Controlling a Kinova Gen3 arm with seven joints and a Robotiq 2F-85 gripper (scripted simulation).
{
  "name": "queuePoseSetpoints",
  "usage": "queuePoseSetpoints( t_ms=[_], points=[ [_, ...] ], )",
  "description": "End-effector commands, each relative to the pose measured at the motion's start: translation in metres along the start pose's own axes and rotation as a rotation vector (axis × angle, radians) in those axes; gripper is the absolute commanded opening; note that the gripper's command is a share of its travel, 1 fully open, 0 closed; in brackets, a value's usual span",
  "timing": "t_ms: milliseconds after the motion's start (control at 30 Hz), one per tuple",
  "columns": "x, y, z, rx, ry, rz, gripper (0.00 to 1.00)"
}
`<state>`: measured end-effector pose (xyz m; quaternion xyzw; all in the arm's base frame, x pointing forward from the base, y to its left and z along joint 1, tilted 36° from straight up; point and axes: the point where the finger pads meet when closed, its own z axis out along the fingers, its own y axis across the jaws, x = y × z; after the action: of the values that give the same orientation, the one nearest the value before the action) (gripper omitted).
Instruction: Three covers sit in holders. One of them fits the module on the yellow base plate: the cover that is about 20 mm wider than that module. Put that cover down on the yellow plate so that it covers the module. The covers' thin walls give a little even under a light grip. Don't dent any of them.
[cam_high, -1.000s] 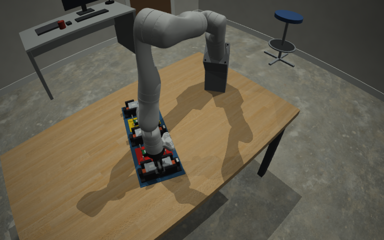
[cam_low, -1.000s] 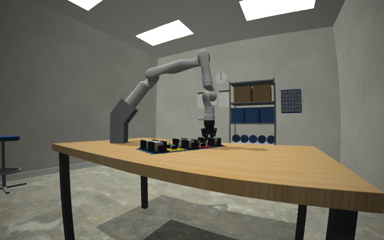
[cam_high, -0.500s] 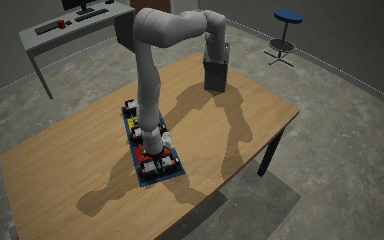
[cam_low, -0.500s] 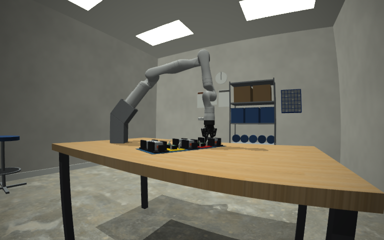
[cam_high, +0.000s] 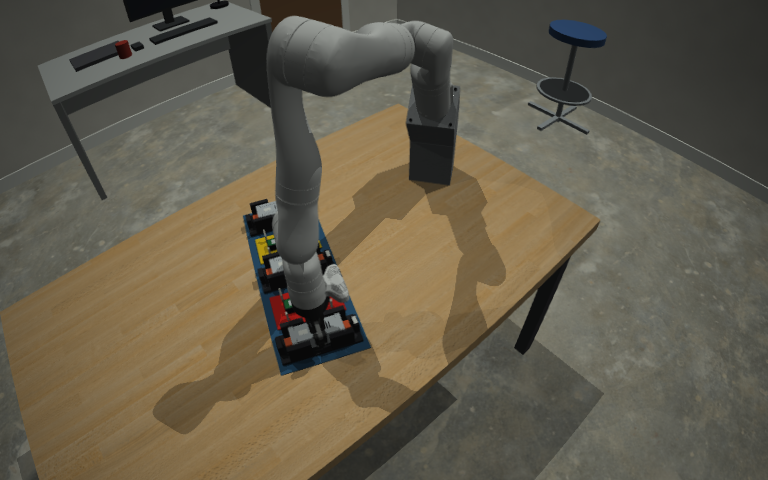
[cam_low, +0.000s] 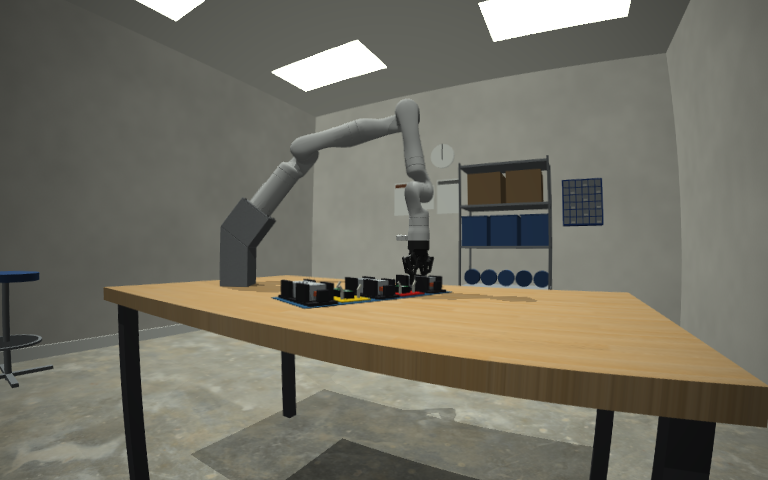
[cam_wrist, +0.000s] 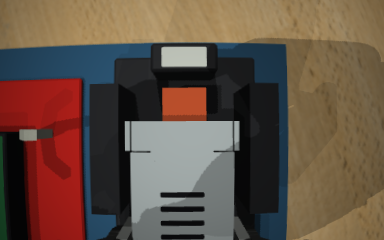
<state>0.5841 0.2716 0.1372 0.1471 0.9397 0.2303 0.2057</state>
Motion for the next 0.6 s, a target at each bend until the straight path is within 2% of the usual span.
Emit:
queuePoseSetpoints(
  t_ms=[0, 300, 567],
  points=[
    [-0.001, 0.001, -0.004, -0.001, -0.001, 0.000, 0.00],
    [0.000, 0.001, -0.031, -0.001, -0.001, 0.000, 0.00],
    [0.001, 0.000, -0.029, -0.001, 0.001, -0.005, 0.00]
  ],
)
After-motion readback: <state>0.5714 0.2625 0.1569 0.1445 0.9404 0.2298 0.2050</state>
